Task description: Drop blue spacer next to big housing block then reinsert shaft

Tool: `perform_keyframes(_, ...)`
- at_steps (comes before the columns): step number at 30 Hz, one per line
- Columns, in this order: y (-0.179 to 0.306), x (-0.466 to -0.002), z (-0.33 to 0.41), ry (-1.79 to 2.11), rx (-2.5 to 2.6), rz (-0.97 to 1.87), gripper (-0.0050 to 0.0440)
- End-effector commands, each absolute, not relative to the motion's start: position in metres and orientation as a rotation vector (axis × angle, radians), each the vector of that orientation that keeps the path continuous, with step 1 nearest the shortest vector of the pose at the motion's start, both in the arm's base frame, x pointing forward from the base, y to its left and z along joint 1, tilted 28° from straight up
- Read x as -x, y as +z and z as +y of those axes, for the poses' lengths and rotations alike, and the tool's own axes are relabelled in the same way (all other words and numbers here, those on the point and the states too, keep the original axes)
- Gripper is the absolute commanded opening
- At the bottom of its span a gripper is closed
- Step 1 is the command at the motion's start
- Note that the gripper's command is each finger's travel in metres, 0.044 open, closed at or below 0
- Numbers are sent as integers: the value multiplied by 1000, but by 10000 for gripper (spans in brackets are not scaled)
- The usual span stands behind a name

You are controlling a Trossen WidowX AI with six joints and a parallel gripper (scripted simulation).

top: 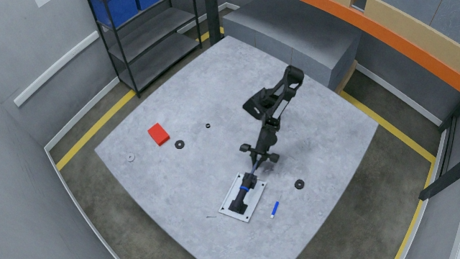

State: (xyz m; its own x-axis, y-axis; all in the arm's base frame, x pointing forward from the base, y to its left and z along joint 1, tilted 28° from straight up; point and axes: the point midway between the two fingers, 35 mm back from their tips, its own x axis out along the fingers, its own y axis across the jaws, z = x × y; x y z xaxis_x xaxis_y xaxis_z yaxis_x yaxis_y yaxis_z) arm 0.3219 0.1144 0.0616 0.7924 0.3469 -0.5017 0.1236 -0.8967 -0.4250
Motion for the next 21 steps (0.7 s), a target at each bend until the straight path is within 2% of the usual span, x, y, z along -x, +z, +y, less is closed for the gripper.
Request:
perform_keyframes(1,69,-322,114,799,2616,-359,-50)
perform_keyframes(21,68,-321,114,799,2616,-359,-50)
